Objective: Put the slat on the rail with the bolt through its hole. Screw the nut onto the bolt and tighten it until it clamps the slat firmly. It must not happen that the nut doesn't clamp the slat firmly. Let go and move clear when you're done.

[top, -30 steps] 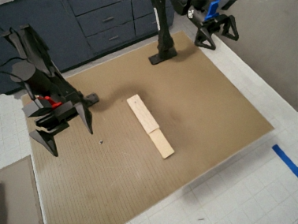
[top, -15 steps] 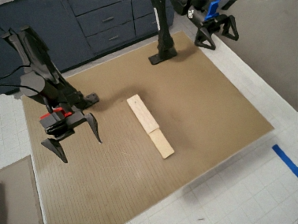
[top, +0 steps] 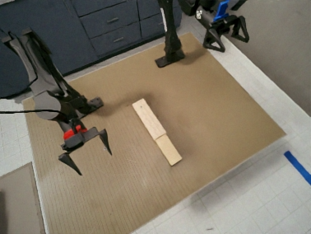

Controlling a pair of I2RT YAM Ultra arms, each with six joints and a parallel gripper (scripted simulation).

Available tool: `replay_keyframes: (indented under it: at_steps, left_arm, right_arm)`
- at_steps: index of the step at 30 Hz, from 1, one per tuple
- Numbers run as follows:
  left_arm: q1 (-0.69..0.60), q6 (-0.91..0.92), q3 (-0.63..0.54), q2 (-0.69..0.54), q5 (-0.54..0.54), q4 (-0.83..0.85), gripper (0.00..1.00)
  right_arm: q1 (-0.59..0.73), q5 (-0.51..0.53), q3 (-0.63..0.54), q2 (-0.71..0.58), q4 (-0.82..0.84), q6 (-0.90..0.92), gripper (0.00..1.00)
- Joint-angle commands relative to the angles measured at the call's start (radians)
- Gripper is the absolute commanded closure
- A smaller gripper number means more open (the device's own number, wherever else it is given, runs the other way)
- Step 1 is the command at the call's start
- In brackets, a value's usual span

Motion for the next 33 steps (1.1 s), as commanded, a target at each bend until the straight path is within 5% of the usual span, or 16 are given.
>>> replay_keyframes:
  at_steps: [1,33]
  left_arm:
    - [0.003,0.002,0.000,-0.012,0.006,0.004,0.00]
    - [0.003,0.002,0.000,-0.012,0.006,0.004,0.00]
  right_arm:
    - [-0.013,0.008,0.011,0.025,-0.081,-0.068,0.00]
    - [-0.023,0.009,0.017,0.208,-0.438,-0.433,0.00]
